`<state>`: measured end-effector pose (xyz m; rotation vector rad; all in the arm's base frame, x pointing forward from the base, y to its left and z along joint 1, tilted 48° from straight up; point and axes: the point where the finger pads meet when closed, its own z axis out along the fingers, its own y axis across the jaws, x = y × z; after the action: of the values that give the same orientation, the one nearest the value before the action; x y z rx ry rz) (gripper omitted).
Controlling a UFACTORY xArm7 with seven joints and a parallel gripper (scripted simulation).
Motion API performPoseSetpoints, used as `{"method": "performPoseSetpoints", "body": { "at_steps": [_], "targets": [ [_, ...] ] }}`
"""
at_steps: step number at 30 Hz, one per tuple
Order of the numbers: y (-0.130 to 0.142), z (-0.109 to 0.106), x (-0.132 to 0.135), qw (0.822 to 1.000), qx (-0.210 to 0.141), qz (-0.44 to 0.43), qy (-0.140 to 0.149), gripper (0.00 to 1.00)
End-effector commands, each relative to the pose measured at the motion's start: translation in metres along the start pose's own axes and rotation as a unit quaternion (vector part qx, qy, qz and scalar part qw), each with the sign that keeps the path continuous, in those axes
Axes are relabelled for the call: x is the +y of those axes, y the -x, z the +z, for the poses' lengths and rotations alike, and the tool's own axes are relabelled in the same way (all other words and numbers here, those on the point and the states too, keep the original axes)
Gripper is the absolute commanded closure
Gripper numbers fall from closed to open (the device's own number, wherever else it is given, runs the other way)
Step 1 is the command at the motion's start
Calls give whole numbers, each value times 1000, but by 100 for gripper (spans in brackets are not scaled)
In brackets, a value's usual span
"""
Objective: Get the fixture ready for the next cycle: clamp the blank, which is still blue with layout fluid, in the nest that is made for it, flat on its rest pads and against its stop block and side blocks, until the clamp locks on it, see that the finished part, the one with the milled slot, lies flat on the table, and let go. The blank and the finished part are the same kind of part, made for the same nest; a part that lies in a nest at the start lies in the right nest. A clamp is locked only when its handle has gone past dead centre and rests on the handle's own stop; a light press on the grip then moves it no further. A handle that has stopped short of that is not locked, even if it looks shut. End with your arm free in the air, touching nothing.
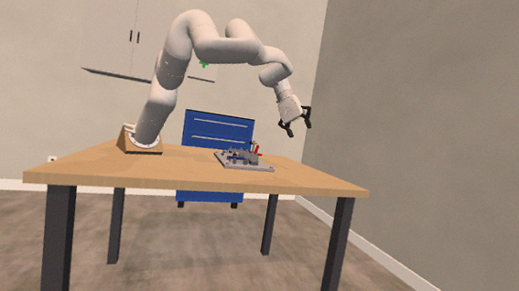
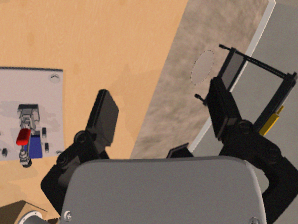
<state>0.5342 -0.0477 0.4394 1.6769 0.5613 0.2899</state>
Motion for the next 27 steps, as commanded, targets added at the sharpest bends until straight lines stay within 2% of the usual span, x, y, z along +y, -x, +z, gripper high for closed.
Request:
{"method": "performPoseSetpoints", "body": {
  "at_steps": [1,5,6,8,9,11,12,14,15,17,18,19,20,22,24,27],
  "targets": [
    [10,-23,-29,997,-4,57,-48,0],
    [10,-23,-29,997,-4,57,-48,0],
    [19,-37,-50,992,-12,93,-80,0],
    [19,-37,-50,992,-12,93,-80,0],
    [28,-52,-71,986,-22,125,-110,0],
    [28,-52,-71,986,-22,125,-110,0],
    [37,-66,-90,978,-34,155,-137,0],
    [37,-66,-90,978,-34,155,-137,0],
    [46,-79,-108,969,-46,182,-161,0],
    [46,-79,-108,969,-46,182,-161,0],
    [55,-92,-125,960,-60,205,-183,0],
    [55,-92,-125,960,-60,205,-183,0],
    [63,-103,-139,951,-73,225,-201,0],
    [63,-103,-139,951,-73,225,-201,0],
    [77,-121,-162,935,-97,255,-228,0],
    [89,-137,-182,920,-119,280,-249,0]
  ]
}}
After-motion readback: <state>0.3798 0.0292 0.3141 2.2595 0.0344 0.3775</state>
